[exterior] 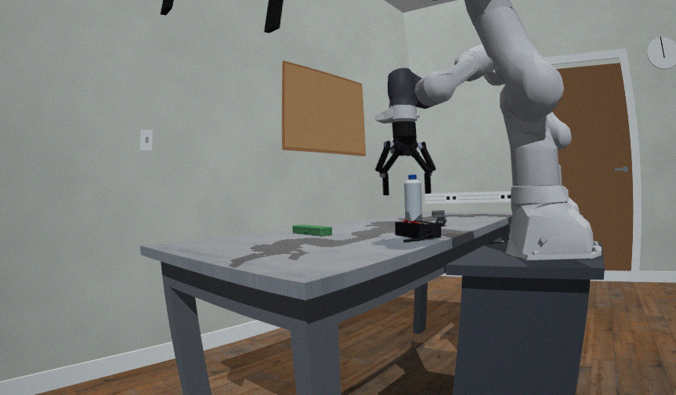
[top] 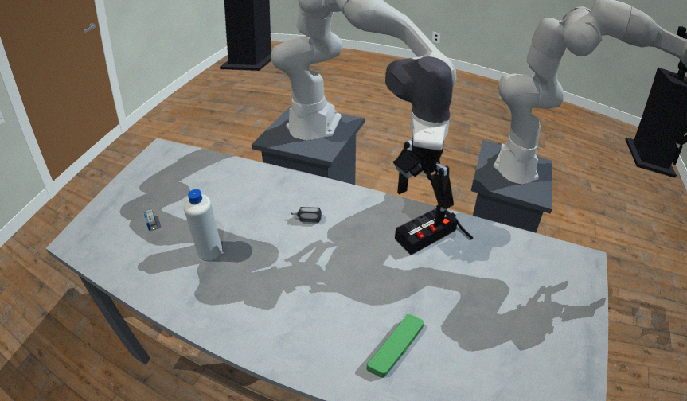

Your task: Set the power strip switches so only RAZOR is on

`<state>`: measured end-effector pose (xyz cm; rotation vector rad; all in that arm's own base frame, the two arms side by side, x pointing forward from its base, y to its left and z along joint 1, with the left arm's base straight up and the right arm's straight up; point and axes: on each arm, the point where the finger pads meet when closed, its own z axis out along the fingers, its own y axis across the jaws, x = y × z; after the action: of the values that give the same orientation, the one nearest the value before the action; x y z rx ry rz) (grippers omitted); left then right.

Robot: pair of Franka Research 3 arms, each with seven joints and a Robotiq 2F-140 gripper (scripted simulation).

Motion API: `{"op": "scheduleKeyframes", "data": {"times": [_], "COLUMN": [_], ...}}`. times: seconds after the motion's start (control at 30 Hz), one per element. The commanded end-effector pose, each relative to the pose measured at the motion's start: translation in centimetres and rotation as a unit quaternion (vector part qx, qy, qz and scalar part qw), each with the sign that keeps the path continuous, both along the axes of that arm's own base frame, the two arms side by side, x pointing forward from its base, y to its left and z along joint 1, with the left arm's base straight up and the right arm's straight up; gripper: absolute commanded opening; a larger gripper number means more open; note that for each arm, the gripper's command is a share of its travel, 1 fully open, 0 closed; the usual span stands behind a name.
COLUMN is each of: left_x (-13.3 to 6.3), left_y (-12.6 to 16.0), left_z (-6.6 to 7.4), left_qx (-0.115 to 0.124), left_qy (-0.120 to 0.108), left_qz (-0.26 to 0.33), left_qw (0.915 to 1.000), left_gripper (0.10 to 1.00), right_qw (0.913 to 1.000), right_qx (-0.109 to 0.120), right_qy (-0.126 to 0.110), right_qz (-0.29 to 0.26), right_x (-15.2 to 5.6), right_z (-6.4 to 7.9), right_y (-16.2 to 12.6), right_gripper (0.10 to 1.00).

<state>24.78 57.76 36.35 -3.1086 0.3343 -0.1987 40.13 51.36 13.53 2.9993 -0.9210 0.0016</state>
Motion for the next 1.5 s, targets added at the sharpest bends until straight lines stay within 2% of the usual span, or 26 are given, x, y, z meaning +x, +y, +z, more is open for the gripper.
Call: {"op": "scheduleKeyframes", "data": {"times": [0.0, 0.17, 0.23, 0.27, 0.73, 0.8, 0.83, 1.3, 1.37, 1.4, 1.47], "left_x": [-1.3, -2.9, -2.9, -3.7, -8.1, -8.1, -8.9, -13.0, -13.0, -13.8, -14.4], "left_y": [-0.1, 0.0, 0.0, 0.1, 0.2, 0.2, 0.2, -0.1, -0.1, -0.2, -0.3], "left_z": [0.2, 0.5, 0.5, 0.7, 1.6, 1.6, 1.8, 2.7, 2.7, 2.9, 3.0], "left_qx": [-0.006, -0.008, -0.008, -0.009, -0.014, -0.014, -0.015, -0.019, -0.019, -0.019, -0.020], "left_qy": [0.006, 0.010, 0.010, 0.013, 0.024, 0.024, 0.026, 0.036, 0.036, 0.038, 0.039], "left_qz": [0.049, 0.079, 0.079, 0.095, 0.176, 0.176, 0.192, 0.270, 0.270, 0.285, 0.295], "left_qw": [0.9988, 0.9968, 0.9968, 0.9953, 0.9840, 0.9840, 0.9810, 0.9620, 0.9620, 0.9575, 0.9544], "left_gripper": [1.000, 1.000, 1.000, 1.000, 1.000, 1.000, 1.000, 1.000, 1.000, 1.000, 1.000], "right_qw": [1.0000, 1.0000, 1.0000, 1.0000, 1.0000, 1.0000, 1.0000, 1.0000, 1.0000, 1.0000, 1.0000], "right_qx": [0.002, 0.002, 0.002, 0.002, 0.002, 0.002, 0.002, 0.002, 0.002, 0.002, 0.002], "right_qy": [0.000, 0.000, 0.000, 0.000, 0.000, 0.000, 0.000, 0.000, 0.000, 0.000, 0.000], "right_qz": [-0.003, -0.003, -0.003, -0.003, -0.003, -0.003, -0.003, -0.003, -0.003, -0.003, -0.003], "right_x": [-0.1, -0.1, -0.1, -0.1, -0.1, -0.1, -0.1, -0.1, -0.1, -0.1, -0.1], "right_z": [0.0, 0.0, 0.0, 0.0, 0.0, 0.0, 0.0, 0.0, 0.0, 0.0, 0.0], "right_y": [0.1, 0.1, 0.1, 0.1, 0.1, 0.1, 0.1, 0.1, 0.1, 0.1, 0.1], "right_gripper": [1.000, 1.000, 1.000, 1.000, 1.000, 1.000, 1.000, 1.000, 1.000, 1.000, 1.000]}}
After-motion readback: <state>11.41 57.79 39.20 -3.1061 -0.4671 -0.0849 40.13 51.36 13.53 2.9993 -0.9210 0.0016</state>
